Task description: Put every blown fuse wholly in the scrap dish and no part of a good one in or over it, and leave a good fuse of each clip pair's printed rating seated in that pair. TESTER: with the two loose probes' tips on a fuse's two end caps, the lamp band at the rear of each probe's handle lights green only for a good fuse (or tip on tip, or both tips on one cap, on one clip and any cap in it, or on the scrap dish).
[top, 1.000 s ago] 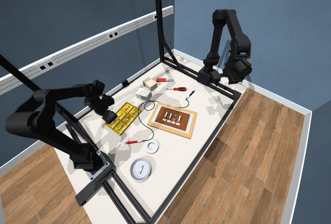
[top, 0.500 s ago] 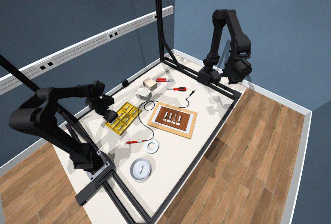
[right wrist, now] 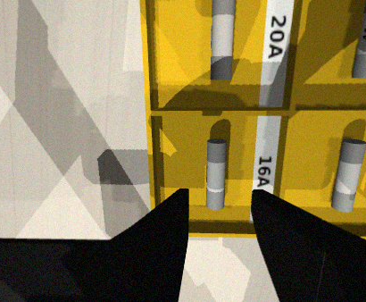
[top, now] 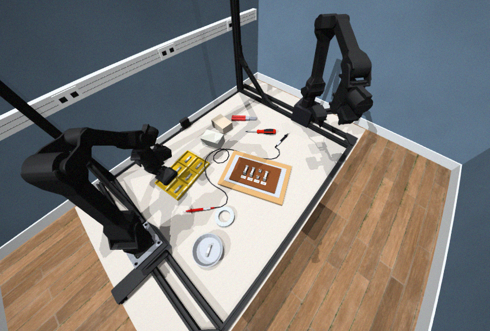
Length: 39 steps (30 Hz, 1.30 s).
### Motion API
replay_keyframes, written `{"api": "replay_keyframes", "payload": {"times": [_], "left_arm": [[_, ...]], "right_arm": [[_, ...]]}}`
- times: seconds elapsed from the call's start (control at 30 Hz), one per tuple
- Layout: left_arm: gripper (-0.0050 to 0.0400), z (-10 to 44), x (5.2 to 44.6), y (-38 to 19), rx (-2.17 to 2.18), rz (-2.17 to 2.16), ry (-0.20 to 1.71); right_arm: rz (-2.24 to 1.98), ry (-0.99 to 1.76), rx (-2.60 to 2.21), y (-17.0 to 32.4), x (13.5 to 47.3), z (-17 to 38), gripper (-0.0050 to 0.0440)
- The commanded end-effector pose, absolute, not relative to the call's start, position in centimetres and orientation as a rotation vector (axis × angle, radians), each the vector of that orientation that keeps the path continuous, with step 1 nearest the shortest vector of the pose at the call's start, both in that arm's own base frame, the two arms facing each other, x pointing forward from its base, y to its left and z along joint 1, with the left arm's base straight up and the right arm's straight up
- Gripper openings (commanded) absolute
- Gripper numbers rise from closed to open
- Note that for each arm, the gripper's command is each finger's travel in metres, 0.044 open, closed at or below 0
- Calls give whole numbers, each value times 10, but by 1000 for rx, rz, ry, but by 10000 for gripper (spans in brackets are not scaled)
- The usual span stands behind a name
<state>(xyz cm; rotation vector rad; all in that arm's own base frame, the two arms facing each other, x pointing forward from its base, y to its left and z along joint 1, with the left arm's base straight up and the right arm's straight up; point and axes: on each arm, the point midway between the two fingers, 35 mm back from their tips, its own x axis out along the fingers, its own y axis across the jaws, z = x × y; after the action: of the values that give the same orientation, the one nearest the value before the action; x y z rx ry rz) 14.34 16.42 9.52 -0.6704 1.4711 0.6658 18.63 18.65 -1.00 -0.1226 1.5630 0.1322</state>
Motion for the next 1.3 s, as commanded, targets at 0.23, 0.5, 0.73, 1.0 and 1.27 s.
{"api": "replay_keyframes", "payload": {"times": [0.23, 0.5, 0.73, 1.0, 1.27], "left_arm": [[400, 101, 146, 168, -661, 672, 1450], [400, 101, 146, 168, -661, 672, 1450], [400, 101, 146, 168, -661, 672, 1450], [400, 101, 146, 168, -661, 672, 1450], [400, 101, 146, 168, -661, 672, 1450]], "right_arm": [[130, 1565, -135, 185, 184, -17, 132], [130, 1565, -135, 184, 184, -25, 132], [130, 1565, -135, 185, 184, -30, 132], [130, 1565, -135, 185, 184, -38, 132], [130, 1565, -135, 185, 185, -44, 132]]}}
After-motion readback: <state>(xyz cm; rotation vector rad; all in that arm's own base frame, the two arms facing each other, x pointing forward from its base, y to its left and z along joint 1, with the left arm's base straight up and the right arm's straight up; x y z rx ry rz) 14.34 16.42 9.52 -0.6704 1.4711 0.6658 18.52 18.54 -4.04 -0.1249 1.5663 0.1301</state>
